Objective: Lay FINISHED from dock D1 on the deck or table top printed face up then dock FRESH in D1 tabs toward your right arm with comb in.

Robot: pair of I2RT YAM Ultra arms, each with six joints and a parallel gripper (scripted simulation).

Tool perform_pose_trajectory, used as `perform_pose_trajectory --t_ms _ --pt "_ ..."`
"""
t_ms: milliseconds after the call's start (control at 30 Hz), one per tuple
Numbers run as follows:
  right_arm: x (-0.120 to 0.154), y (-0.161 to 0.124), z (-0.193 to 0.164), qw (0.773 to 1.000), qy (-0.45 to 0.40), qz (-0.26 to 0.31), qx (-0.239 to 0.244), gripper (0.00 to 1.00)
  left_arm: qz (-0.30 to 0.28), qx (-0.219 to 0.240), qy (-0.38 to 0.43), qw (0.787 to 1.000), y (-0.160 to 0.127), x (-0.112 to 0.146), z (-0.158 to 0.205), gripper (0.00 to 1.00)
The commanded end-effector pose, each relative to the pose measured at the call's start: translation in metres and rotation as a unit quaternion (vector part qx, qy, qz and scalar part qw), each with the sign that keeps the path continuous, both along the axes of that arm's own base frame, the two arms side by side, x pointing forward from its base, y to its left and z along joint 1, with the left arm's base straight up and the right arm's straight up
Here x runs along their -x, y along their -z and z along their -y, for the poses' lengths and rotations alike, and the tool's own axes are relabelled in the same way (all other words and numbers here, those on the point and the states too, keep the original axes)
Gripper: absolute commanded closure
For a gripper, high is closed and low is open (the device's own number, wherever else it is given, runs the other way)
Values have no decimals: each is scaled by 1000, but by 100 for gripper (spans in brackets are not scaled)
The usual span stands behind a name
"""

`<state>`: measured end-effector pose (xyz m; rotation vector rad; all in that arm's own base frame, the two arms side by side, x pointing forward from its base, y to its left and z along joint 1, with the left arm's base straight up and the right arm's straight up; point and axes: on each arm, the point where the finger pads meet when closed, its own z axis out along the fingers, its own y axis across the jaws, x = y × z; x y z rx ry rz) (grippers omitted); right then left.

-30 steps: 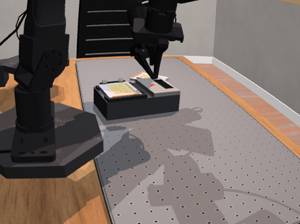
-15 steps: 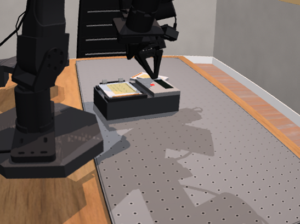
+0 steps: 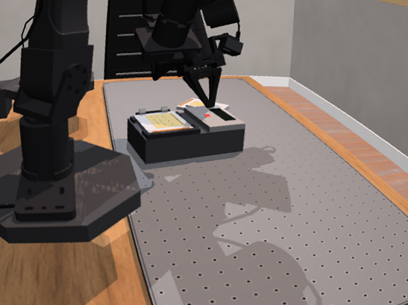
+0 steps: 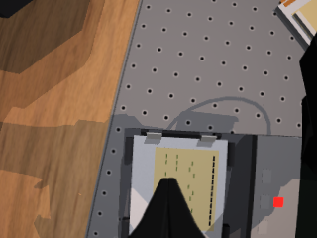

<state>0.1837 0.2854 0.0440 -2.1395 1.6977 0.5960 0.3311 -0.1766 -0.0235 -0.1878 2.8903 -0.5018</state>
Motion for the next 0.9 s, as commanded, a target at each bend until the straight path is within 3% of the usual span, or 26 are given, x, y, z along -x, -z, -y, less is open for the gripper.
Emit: perform_pose_trajectory --t_ms 0,100,867 --pt "4 4 -11 1000 8 0 -9 100 -87 -73 -9 993 51 48 -33 100" --pt "-1 5 -6 999 40 -2 5 100 -87 -73 -9 993 51 48 -33 100" --pt "-11 9 10 999 36 -2 12 100 -87 -73 -9 993 51 48 -33 100"
